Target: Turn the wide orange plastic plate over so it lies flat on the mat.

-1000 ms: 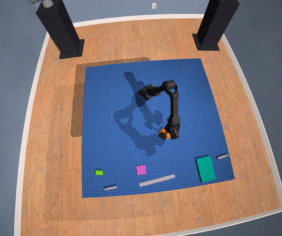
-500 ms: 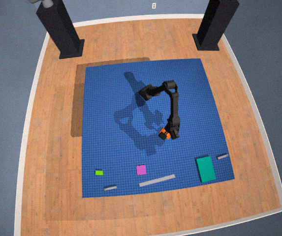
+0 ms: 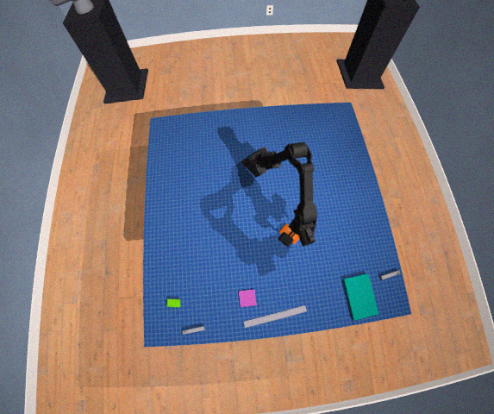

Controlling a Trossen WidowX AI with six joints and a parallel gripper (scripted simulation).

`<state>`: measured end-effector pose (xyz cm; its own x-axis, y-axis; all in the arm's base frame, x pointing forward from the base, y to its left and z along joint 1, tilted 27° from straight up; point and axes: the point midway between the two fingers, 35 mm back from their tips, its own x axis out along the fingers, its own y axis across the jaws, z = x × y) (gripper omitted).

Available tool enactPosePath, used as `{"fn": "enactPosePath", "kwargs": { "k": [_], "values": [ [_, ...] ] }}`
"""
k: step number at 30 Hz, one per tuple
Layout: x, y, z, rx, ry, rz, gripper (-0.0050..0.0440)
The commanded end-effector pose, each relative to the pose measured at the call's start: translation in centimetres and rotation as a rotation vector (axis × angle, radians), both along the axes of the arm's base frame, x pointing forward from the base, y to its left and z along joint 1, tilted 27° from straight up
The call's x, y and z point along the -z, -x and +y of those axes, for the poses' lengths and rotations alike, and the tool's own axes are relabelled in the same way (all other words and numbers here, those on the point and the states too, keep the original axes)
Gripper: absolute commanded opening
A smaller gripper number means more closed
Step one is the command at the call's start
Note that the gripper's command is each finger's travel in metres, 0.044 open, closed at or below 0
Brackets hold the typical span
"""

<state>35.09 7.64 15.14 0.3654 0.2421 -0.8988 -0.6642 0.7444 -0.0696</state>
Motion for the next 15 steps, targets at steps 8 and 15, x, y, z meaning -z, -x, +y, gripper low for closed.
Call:
{"fn": "enactPosePath", "kwargs": {
  "k": [8, 15],
  "values": [
    [-2.8, -2.67, 2.41, -0.002, -0.007, -0.036, 0.0341],
    [-3.24, -2.61, 2.35, -0.002, -0.012, -0.047, 0.0341]
  ]
}}
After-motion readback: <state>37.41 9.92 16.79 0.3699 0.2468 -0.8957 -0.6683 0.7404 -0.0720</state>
